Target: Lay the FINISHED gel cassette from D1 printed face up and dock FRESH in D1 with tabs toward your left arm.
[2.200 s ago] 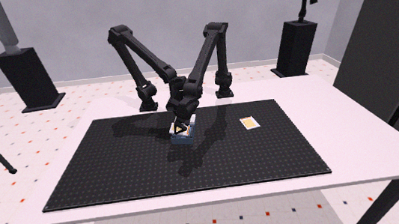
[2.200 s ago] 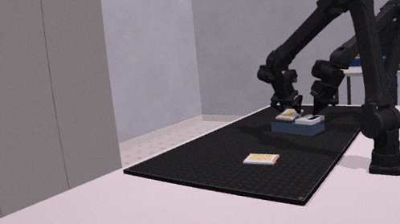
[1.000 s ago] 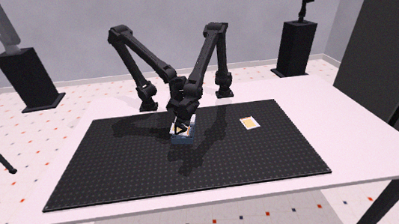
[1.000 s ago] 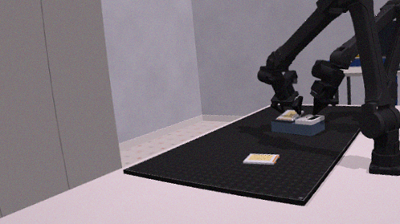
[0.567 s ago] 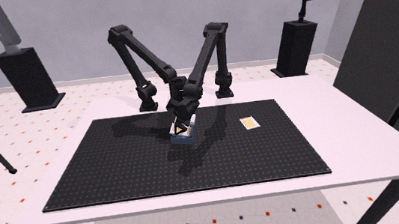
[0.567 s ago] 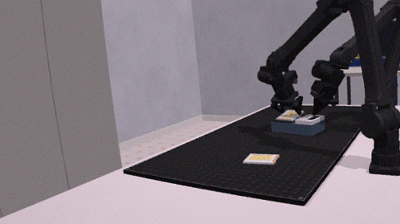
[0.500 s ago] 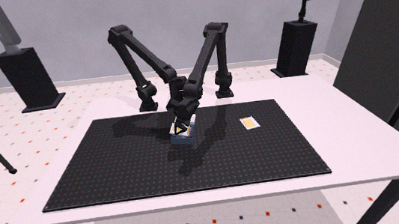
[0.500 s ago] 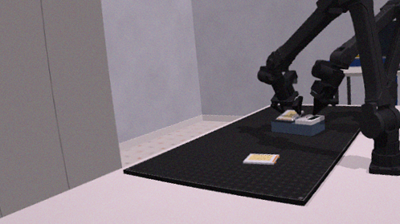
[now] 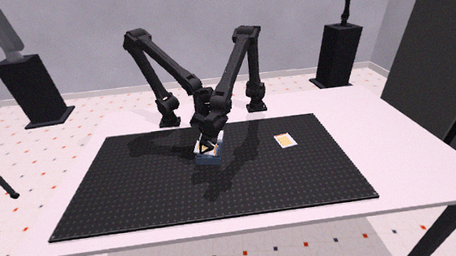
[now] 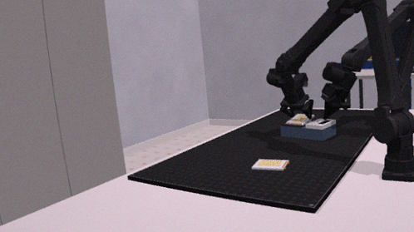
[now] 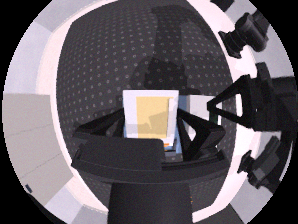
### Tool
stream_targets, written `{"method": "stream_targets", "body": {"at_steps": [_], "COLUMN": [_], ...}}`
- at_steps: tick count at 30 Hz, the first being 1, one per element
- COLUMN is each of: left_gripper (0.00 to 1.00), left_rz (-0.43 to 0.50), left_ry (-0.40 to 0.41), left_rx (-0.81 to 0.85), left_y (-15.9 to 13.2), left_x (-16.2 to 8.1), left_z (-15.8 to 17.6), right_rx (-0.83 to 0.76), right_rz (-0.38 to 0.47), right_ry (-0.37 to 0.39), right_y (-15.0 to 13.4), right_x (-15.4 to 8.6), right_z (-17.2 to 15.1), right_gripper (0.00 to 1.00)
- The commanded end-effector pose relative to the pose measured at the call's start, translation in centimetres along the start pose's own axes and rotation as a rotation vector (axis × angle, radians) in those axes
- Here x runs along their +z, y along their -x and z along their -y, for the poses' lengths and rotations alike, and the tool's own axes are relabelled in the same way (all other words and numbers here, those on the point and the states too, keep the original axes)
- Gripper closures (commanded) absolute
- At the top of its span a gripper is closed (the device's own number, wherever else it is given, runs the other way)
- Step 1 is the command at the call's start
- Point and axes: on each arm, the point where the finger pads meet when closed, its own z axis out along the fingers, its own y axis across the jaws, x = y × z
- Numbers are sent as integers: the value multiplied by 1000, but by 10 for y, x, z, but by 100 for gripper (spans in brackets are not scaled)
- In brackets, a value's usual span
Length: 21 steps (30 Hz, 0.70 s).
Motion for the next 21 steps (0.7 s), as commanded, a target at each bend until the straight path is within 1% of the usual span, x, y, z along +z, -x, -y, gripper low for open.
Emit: {"method": "stream_targets", "body": {"at_steps": [1,21], "left_gripper": [100,100], "left_rz": [5,5], "left_ry": [9,9], "left_rx": [14,14], "left_y": [0,-3], "left_x": [0,-1], "left_z": [-2,-2], "right_rx": [-70,-70], "right_rz": [-131,-131], "right_ry": [111,111], "right_y": [-49,-49], "right_x": [39,39], "right_z": [-51,-51], "right_gripper": [100,100]}}
